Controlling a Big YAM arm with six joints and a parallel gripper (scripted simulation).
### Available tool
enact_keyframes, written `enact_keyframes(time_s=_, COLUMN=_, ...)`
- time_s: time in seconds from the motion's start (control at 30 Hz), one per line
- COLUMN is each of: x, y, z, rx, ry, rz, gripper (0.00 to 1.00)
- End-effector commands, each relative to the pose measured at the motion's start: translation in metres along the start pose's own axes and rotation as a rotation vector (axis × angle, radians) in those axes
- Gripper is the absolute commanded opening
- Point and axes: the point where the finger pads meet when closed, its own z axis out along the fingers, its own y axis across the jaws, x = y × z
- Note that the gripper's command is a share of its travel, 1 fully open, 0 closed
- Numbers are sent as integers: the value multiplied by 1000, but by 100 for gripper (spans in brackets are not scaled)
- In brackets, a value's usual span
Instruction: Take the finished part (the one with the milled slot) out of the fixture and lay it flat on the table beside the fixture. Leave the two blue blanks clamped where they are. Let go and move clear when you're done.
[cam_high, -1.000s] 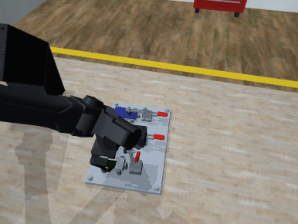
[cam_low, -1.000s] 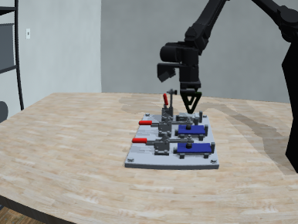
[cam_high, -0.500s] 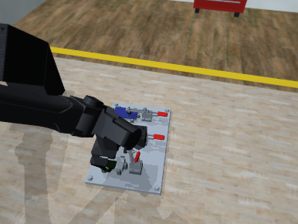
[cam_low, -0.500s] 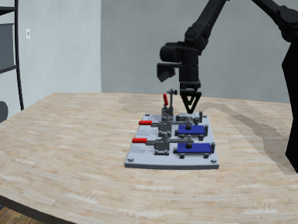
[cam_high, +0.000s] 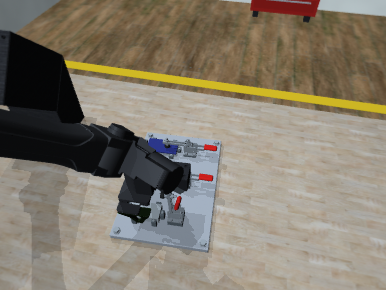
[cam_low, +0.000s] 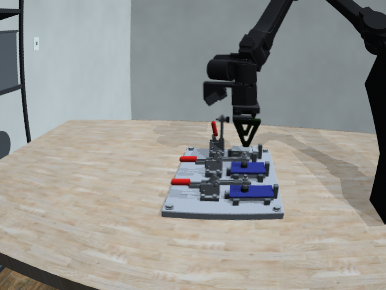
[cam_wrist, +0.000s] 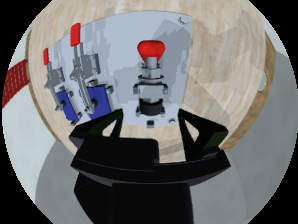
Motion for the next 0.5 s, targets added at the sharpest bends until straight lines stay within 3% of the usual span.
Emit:
enact_keyframes(time_s=0.0, x=-11, y=-5, z=-10, rx=11, ry=-30, rz=0, gripper=92)
enact_keyframes(time_s=0.23, x=-11, y=-5, z=-9, rx=12, ry=-29, rz=0, gripper=92)
enact_keyframes(time_s=0.47, x=-2, y=-4, z=10, rx=4, ry=0, rz=5, gripper=92)
